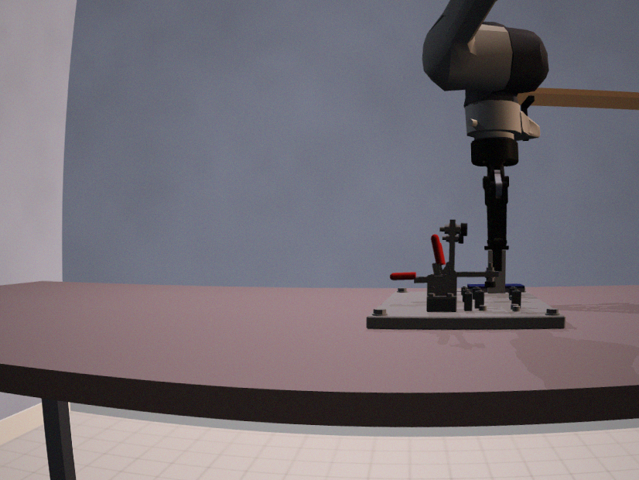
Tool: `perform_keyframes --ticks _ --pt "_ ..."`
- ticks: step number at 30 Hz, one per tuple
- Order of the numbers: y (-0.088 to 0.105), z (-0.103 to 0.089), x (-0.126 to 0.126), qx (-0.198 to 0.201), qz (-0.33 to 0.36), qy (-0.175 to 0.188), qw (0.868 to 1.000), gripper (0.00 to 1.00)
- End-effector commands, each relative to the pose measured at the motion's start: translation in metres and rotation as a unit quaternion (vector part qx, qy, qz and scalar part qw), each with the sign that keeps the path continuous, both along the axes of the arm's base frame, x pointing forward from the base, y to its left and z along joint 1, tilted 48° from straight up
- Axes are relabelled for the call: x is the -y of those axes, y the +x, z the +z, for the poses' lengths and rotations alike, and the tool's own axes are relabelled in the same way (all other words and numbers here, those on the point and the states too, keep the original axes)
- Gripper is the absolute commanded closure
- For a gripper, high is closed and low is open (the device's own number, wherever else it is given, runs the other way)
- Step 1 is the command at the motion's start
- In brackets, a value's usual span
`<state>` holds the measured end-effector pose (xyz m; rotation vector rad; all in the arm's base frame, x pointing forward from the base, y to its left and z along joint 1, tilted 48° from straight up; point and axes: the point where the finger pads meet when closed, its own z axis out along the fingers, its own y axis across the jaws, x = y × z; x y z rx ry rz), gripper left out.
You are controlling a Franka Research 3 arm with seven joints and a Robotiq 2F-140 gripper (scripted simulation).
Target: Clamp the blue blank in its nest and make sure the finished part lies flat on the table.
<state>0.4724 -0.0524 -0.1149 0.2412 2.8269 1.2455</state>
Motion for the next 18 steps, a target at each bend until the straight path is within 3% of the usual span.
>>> perform_keyframes --ticks 1,18 --pt "0.0001 -0.0015 0.0019 0.002 0.0 0.001 1.0 1.0" --pt "-0.0003 -0.0039 0.0041 0.002 0.0 0.001 1.0 1.0"
